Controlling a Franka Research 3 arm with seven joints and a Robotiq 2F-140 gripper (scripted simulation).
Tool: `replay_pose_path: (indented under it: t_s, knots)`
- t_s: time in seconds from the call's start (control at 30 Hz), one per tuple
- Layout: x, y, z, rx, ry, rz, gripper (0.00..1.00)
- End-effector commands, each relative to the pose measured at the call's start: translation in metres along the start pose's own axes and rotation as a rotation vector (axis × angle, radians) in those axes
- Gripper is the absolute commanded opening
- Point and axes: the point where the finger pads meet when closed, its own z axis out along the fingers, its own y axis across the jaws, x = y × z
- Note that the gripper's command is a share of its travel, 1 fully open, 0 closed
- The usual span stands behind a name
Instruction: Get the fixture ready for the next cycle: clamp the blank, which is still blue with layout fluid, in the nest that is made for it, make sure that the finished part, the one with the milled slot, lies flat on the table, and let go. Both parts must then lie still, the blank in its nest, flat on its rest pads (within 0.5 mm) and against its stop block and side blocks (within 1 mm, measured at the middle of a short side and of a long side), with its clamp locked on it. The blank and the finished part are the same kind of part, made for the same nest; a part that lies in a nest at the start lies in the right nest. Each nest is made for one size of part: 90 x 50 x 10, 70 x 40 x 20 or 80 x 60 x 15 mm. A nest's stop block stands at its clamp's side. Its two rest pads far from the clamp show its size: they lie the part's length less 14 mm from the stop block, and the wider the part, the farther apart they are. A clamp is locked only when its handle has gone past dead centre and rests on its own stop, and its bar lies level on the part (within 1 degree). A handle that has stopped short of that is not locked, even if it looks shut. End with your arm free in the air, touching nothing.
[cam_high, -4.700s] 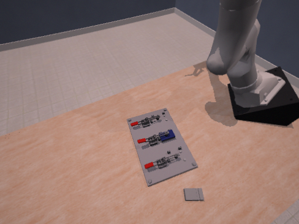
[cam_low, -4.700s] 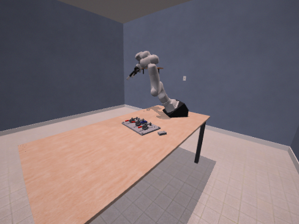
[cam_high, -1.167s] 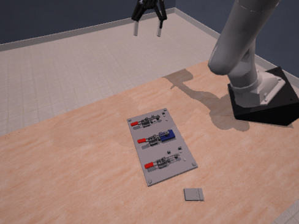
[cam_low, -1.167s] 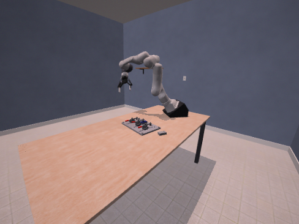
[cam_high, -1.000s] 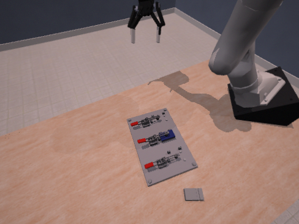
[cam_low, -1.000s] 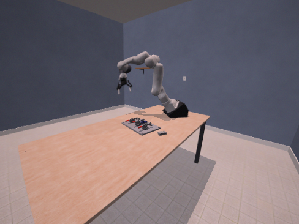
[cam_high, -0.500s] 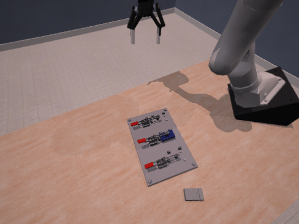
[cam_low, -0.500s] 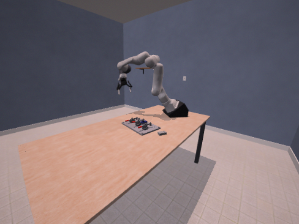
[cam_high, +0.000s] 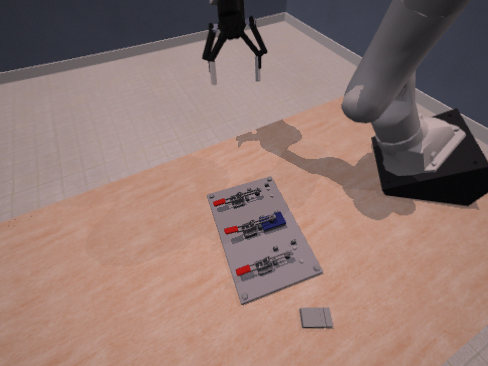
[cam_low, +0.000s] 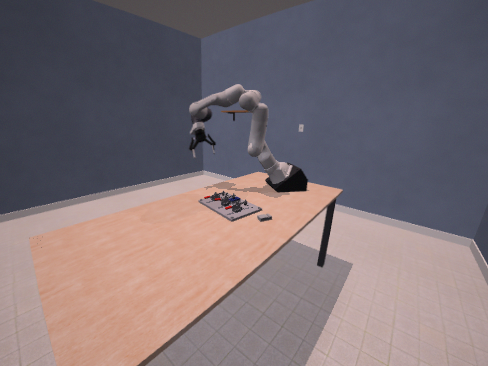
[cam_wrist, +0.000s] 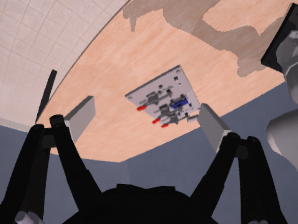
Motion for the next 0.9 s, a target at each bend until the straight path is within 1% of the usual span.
replay_pose_path:
  t_s: [0.0, 0.17, 0.2, 0.7, 0.73, 0.87]
  knots:
    - [0.002, 0.0, 0.0, 0.001, 0.006, -0.021, 1.0]
    - [0.002, 0.0, 0.0, 0.001, 0.006, -0.021, 1.0]
    - [-0.019, 0.004, 0.032, -0.066, 0.057, -0.159, 1.0]
    - [-0.019, 0.004, 0.032, -0.066, 0.057, -0.159, 1.0]
    - [-0.038, 0.01, 0.06, -0.127, 0.105, -0.299, 1.0]
    - [-0.038, 0.01, 0.06, -0.127, 0.105, -0.299, 1.0]
